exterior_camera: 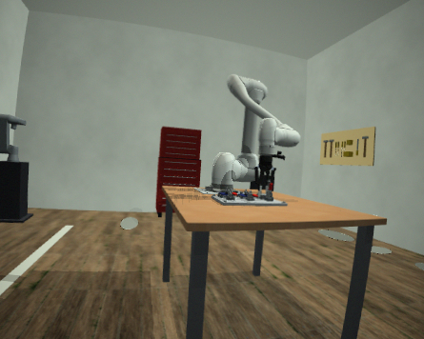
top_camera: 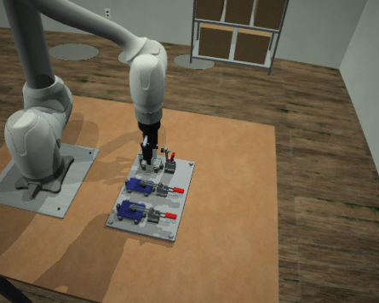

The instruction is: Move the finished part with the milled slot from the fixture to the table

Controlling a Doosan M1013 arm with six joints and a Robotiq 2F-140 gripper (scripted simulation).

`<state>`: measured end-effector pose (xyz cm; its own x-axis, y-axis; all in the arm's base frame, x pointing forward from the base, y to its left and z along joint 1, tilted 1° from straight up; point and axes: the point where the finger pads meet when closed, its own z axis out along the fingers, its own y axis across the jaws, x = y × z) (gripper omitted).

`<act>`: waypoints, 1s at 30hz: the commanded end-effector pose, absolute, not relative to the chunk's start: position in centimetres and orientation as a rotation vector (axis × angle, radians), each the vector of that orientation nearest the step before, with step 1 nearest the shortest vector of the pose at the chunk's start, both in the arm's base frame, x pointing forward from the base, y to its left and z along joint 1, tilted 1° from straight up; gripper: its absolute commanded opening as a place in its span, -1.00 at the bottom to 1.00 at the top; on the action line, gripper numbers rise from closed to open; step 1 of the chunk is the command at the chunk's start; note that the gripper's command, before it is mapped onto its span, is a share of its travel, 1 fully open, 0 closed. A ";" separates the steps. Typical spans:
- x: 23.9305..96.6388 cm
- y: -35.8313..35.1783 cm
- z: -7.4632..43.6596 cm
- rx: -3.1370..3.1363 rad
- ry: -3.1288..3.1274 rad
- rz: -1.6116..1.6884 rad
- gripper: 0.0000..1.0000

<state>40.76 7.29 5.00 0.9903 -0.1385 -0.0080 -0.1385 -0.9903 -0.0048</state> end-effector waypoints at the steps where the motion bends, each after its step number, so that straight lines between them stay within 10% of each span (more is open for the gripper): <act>1: 40.7 7.3 5.0 -3.129 0.218 0.013 -1.00; 30: 40.7 7.3 6.9 -3.129 0.218 0.013 -1.00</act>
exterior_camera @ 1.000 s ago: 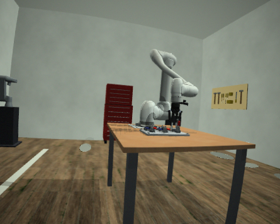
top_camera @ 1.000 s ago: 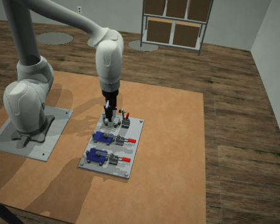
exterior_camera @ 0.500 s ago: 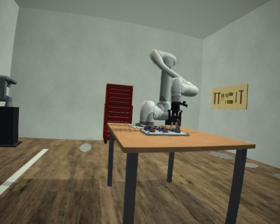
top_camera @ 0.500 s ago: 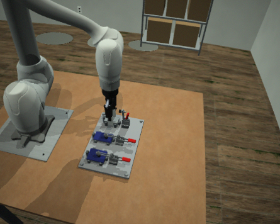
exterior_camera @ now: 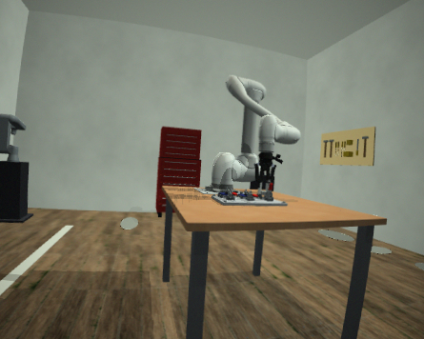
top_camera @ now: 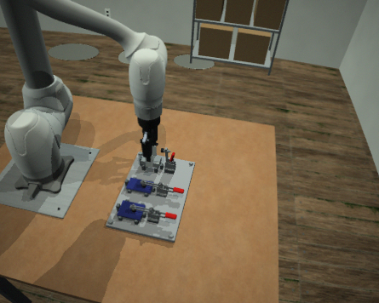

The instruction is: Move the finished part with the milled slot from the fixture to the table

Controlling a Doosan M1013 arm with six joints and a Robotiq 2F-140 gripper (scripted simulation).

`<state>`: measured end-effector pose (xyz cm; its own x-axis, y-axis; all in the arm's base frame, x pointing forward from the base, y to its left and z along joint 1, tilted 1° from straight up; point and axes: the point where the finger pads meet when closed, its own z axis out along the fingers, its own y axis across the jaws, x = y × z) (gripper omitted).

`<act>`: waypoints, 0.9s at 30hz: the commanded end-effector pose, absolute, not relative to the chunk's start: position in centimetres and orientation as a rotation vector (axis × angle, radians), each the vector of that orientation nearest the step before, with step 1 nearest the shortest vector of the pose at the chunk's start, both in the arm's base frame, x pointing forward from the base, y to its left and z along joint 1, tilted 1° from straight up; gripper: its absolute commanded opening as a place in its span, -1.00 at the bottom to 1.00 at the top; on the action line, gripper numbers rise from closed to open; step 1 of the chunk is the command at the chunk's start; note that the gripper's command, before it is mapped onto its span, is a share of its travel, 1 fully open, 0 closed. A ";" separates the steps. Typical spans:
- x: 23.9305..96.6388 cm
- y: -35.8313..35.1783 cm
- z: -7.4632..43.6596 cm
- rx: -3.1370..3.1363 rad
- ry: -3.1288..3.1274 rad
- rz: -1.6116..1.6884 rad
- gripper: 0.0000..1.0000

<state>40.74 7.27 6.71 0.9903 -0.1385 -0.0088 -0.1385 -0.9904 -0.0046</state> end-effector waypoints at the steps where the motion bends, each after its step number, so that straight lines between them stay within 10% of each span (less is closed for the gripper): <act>1: 40.7 7.3 7.0 -3.129 0.218 0.013 -1.00; 27: 40.8 7.3 8.5 -3.129 0.218 0.013 -1.00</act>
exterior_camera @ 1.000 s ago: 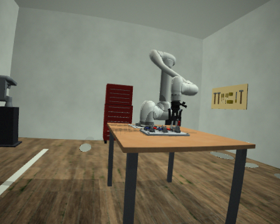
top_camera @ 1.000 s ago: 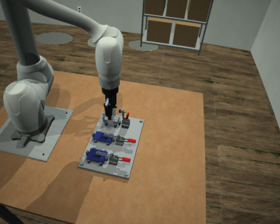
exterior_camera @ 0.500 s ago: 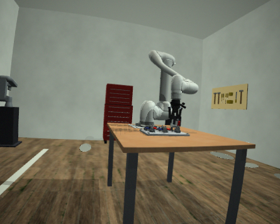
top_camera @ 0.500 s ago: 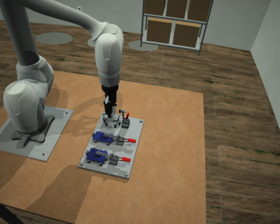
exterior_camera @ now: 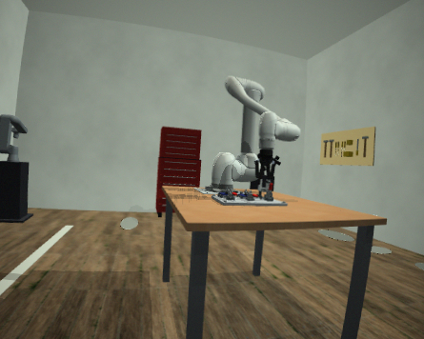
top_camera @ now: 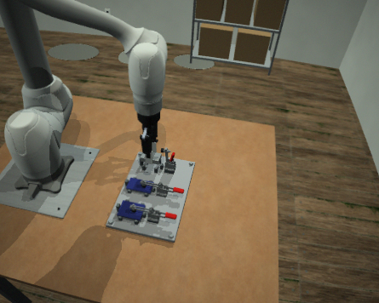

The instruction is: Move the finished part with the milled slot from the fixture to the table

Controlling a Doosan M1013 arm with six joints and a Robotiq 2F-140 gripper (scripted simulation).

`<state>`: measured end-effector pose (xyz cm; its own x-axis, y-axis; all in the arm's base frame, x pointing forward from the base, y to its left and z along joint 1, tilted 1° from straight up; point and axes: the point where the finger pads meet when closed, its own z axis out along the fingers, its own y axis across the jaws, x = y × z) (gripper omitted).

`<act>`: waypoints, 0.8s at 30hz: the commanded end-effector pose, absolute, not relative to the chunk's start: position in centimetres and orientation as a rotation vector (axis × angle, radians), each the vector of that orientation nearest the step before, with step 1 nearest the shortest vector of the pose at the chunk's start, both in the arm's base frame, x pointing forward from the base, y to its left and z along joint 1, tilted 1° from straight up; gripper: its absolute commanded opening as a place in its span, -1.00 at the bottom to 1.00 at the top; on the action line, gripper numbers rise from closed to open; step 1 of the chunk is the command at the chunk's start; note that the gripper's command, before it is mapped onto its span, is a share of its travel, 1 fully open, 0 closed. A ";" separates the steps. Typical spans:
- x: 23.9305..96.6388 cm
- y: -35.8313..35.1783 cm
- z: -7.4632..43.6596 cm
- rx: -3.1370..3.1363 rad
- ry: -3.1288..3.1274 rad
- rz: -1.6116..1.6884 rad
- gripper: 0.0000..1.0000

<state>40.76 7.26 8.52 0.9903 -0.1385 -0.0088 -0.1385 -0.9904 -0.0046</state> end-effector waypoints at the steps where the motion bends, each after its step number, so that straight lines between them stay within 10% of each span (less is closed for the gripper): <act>1: 40.8 7.3 8.6 -3.129 0.218 0.013 -1.00; 24: 40.3 7.3 10.7 -3.129 0.218 0.013 -1.00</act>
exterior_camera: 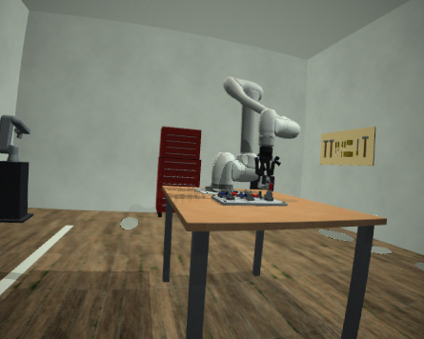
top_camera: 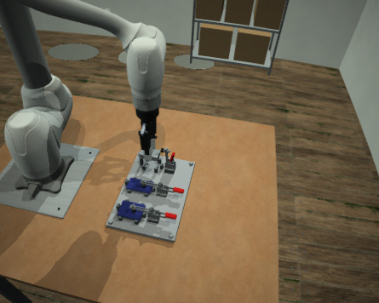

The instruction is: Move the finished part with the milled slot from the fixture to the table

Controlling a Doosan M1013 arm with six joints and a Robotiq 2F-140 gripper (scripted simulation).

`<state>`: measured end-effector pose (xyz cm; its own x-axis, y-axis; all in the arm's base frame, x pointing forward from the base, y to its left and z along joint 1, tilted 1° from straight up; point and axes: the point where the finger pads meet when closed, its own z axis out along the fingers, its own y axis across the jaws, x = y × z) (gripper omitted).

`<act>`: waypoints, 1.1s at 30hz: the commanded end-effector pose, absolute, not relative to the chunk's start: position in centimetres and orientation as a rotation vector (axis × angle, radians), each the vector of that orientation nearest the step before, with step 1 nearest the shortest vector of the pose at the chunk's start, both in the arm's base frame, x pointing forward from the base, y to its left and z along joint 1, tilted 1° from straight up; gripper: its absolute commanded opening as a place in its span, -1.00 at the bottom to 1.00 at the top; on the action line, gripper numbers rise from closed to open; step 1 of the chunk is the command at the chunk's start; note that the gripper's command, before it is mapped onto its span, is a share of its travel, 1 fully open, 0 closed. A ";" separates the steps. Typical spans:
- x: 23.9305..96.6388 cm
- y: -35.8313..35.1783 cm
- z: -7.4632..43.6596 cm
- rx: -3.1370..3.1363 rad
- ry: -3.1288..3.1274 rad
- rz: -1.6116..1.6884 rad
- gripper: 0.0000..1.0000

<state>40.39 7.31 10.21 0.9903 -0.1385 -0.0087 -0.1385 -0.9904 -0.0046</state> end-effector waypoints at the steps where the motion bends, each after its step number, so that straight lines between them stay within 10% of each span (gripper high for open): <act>1: 40.2 7.3 10.9 -3.129 0.218 0.013 -1.00; 33: 40.0 7.4 12.0 -3.128 0.218 0.013 -1.00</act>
<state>40.01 7.36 11.98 0.9903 -0.1385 -0.0084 -0.1385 -0.9903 -0.0047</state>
